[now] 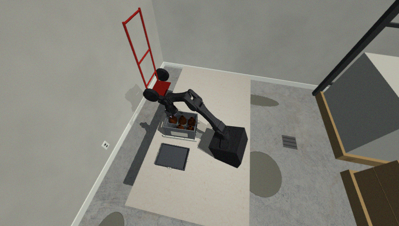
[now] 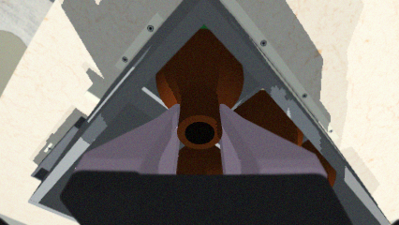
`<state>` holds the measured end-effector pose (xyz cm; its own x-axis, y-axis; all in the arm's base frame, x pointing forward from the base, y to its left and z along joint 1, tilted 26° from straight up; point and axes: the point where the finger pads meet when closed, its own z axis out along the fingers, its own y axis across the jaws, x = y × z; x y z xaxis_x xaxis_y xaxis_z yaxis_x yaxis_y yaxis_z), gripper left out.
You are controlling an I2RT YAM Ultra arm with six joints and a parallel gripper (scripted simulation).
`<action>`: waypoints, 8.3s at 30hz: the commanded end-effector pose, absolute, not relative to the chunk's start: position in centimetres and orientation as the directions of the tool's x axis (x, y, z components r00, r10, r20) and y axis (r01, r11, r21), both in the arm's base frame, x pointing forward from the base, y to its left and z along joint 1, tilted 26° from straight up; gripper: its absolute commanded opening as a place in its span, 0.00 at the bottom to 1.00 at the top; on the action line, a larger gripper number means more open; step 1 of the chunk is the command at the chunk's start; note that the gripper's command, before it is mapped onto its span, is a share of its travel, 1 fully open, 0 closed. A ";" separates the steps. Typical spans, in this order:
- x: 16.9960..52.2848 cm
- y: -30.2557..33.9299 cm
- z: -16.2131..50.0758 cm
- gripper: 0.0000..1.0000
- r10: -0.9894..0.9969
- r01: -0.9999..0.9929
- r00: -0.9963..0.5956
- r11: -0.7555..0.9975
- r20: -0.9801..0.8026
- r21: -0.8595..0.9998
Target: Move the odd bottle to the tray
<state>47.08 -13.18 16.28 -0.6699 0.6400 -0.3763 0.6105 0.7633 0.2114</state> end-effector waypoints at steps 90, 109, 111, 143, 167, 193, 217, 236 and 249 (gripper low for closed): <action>44.6 -13.1 23.1 0.61 0.638 0.606 -0.648 0.763 -0.416 0.224; 43.4 -12.7 25.4 0.61 0.637 0.606 -0.653 0.764 -0.410 0.222; 43.3 -12.7 25.4 0.61 0.637 0.606 -0.652 0.764 -0.411 0.223; 43.7 -12.8 25.6 0.00 0.635 0.602 -0.645 0.765 -0.426 0.229; 43.7 -12.8 25.6 0.00 0.635 0.602 -0.645 0.765 -0.426 0.229; 43.0 -3.6 23.4 0.00 0.636 0.603 -0.660 0.766 -0.400 0.223; 43.5 -3.8 24.7 0.61 0.638 0.597 -0.643 0.764 -0.425 0.244; 43.5 -3.8 24.7 0.61 0.638 0.597 -0.643 0.764 -0.425 0.244; 43.6 -3.9 23.0 0.61 0.639 0.606 -0.656 0.763 -0.401 0.225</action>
